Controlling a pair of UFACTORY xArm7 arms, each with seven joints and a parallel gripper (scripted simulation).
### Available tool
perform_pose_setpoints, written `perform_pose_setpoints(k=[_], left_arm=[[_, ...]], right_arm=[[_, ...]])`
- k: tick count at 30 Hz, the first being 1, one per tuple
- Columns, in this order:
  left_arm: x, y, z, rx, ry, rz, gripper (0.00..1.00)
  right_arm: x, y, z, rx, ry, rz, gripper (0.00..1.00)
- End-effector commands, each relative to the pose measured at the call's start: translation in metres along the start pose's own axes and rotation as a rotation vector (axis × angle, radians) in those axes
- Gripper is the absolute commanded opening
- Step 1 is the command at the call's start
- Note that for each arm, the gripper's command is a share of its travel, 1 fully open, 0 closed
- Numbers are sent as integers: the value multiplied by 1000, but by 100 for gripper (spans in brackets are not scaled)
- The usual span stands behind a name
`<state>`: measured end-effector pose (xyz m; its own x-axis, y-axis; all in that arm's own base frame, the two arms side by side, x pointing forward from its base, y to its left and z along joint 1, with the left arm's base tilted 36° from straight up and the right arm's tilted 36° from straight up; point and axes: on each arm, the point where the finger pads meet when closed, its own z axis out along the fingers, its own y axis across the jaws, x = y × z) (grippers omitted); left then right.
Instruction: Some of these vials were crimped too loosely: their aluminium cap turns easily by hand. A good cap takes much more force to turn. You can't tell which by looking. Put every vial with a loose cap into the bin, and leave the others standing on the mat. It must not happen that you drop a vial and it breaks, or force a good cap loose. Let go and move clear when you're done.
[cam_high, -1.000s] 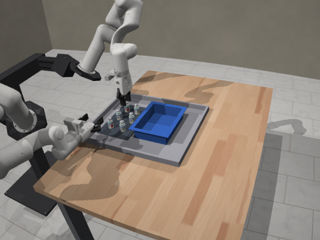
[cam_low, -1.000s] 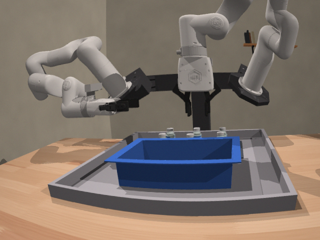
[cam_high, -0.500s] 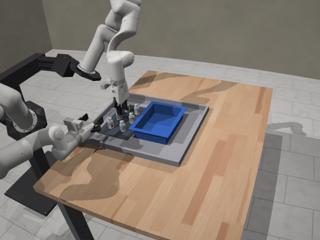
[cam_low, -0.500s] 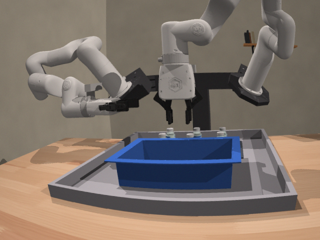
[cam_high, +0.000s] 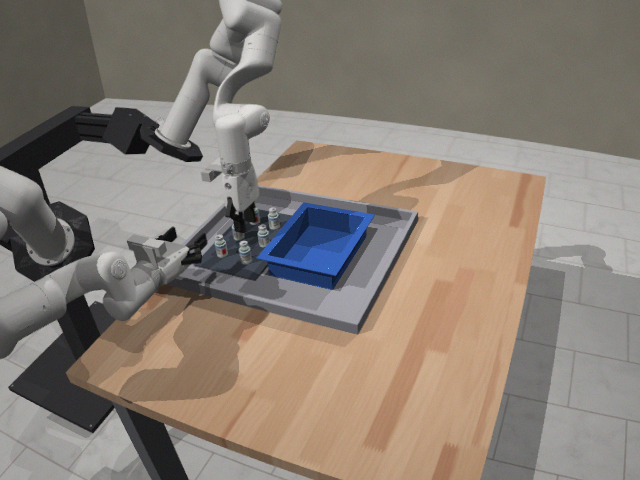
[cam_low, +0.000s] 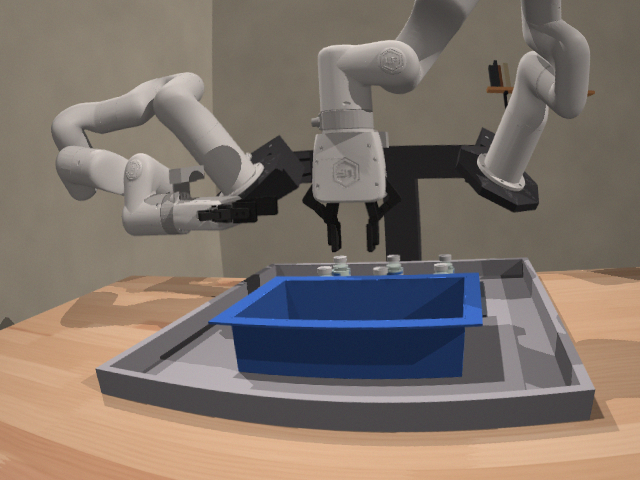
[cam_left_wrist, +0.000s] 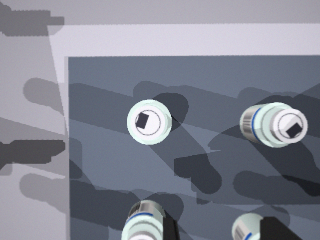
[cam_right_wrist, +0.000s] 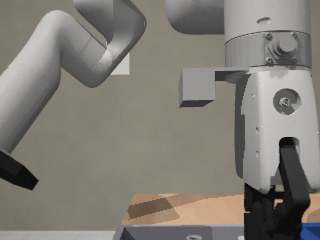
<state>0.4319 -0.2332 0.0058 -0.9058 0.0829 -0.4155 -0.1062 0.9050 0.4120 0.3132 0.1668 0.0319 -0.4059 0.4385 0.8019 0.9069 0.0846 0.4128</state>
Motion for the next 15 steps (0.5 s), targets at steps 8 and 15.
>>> perform_pose_setpoints(k=[8,15], left_arm=[[-1,-1,-2,5,-3,0,50],[-2,-4,-1,5,-3,0,50]], right_arm=[[1,0,1,2,2,-2,100],[1,0,1,2,2,-2,100]])
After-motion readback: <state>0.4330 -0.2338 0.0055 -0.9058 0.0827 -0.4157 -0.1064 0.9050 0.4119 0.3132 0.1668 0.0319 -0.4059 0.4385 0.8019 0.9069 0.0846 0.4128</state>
